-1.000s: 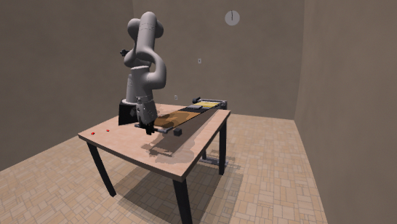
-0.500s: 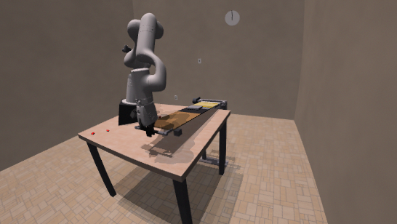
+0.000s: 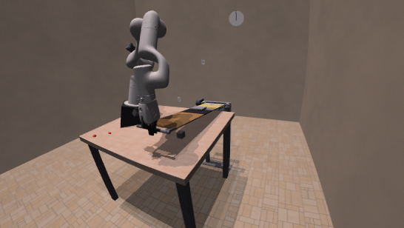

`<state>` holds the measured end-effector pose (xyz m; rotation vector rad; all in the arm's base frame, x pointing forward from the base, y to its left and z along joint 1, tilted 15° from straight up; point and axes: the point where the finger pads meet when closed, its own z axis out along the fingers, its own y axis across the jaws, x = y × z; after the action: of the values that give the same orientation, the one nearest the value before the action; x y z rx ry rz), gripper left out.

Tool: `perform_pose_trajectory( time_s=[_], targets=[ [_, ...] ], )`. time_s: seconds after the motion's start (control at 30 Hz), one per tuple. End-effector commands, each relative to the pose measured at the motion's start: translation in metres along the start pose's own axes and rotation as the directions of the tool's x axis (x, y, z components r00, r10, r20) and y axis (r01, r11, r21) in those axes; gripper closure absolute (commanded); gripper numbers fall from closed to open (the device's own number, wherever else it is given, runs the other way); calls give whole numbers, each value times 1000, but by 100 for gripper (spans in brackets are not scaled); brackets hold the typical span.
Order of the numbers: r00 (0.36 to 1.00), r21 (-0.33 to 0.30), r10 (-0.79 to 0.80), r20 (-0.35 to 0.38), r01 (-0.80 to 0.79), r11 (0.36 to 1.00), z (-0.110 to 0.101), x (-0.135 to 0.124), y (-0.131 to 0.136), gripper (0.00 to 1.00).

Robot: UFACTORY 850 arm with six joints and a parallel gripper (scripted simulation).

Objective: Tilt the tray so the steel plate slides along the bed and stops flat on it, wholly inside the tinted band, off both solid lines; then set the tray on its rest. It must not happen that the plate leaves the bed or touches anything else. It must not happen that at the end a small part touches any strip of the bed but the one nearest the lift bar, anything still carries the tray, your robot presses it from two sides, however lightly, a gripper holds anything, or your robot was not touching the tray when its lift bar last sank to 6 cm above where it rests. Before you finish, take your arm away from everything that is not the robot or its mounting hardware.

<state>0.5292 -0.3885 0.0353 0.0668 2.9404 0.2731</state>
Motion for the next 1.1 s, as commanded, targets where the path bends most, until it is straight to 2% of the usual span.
perform_pose_trajectory(
  time_s=[0.0,0.03,0.57,0.63,0.73,0.77,0.8,0.83,0.93,1.07],
  targets=[
    [1000,-4,-1,1,1,1000,13,-1,-3,100],
    [1000,-4,-1,1,1,1000,20,-1,-3,100],
    [1000,-4,-1,1,1,1000,21,-1,-3,100],
    [1000,-4,-1,1,1,1000,-4,-1,0,100],
    [1000,-4,-1,1,1,1000,-56,-1,9,100],
    [1000,-4,-1,1,1,1000,-61,-1,10,100],
    [1000,-4,-1,1,1,1000,-56,-1,9,100],
    [1000,-4,-1,1,1,1000,-42,-1,6,100],
    [1000,-4,-1,1,1,1000,10,-1,-2,100],
    [1000,-4,-1,1,1,1000,15,-1,-3,100]
  ],
)
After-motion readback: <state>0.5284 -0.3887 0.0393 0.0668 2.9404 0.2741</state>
